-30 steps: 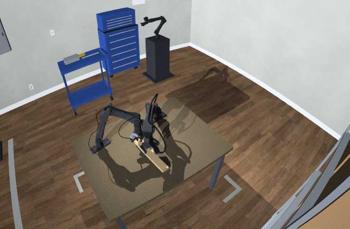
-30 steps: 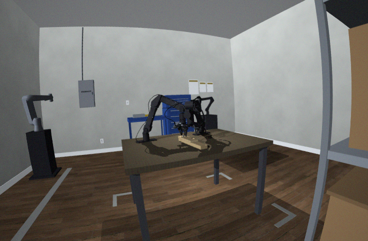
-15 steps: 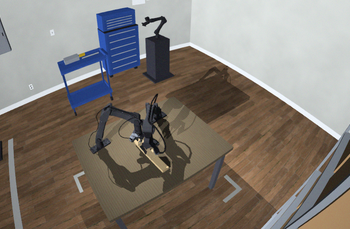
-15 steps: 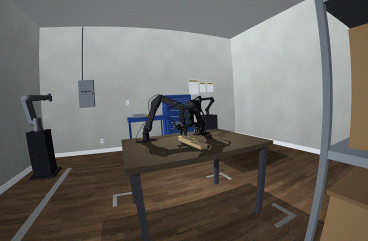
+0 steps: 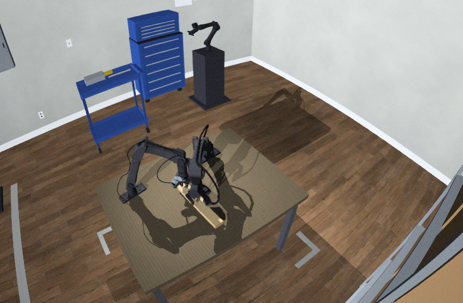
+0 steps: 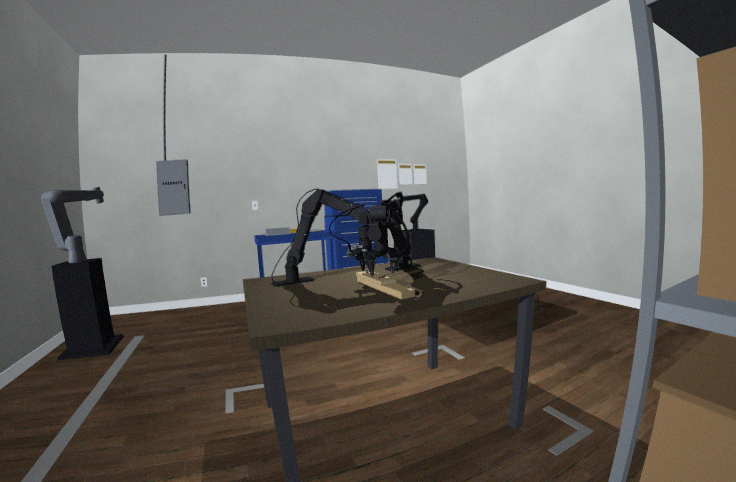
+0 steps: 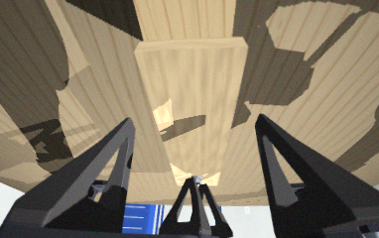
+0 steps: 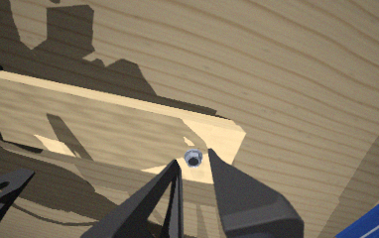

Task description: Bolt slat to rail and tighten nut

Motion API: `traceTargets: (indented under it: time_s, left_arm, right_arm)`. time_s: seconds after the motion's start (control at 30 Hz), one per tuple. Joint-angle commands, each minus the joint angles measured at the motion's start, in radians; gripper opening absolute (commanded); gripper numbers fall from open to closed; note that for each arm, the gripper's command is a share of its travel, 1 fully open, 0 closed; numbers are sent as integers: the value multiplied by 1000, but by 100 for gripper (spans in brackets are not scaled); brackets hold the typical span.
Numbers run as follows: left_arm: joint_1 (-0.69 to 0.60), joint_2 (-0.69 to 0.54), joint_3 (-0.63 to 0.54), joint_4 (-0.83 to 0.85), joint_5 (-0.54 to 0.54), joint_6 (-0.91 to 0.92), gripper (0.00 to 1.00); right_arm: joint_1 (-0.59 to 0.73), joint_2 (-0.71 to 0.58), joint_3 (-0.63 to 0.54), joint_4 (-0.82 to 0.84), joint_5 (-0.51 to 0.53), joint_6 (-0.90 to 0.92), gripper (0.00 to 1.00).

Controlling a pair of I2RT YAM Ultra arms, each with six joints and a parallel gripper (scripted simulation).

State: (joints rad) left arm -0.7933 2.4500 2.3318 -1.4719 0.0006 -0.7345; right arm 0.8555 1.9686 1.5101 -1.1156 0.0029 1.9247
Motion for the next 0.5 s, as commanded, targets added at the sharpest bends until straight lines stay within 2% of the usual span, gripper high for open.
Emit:
traceTargets:
  time_s: [0.0, 0.47]
  left_arm:
    - [5, -19, -16, 30, -1, -10, 100]
    - [5, -22, -53, 64, -1, -10, 100]
  right_arm:
    - [0, -7, 4, 1, 0, 0, 34]
    - [0, -7, 4, 1, 0, 0, 34]
